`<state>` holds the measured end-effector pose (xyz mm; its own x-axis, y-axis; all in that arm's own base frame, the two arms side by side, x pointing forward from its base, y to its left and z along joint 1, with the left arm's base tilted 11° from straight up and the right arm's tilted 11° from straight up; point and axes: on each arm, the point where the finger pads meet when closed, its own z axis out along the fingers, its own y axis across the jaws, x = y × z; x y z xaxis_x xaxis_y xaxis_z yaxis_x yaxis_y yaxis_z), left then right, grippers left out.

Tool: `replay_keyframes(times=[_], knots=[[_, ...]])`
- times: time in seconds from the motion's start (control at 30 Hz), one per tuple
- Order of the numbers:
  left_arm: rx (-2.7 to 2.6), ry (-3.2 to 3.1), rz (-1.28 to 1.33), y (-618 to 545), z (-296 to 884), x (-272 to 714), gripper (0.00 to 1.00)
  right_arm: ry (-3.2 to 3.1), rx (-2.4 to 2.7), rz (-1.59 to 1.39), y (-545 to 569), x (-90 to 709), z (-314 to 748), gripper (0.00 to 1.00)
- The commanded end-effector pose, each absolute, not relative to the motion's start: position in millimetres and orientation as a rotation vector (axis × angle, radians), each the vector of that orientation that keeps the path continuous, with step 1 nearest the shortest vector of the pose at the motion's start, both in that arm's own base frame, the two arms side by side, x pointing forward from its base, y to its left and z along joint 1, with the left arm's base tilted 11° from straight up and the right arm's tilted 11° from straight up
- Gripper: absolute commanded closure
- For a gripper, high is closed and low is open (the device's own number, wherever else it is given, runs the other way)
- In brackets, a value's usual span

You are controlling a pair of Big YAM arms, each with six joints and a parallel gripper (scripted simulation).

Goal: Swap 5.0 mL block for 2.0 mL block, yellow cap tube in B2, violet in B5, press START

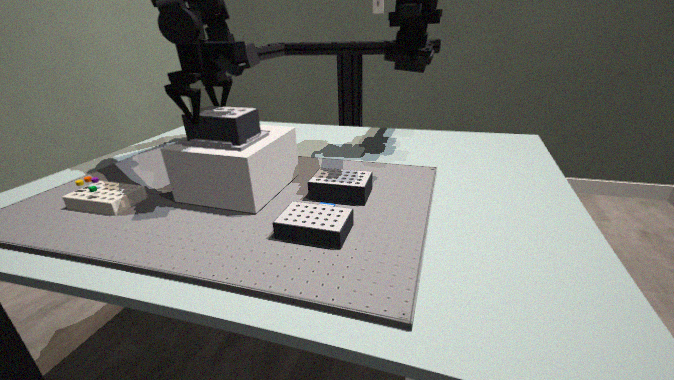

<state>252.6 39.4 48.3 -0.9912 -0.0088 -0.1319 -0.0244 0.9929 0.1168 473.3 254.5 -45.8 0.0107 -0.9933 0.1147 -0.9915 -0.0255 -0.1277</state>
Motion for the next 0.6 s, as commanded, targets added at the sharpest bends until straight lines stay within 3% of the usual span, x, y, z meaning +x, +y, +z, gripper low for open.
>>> replay_keyframes(times=[0.0, 0.57], knots=[[-0.049, 2.955, 0.171, 41, 68, 275, 1.00, 2.143, -2.171, -0.288, 260, 490, -19, 1.00], [-0.048, 2.997, 0.169, 40, 53, 257, 1.00, 2.143, -2.171, -0.288, 260, 490, -19, 1.00]])
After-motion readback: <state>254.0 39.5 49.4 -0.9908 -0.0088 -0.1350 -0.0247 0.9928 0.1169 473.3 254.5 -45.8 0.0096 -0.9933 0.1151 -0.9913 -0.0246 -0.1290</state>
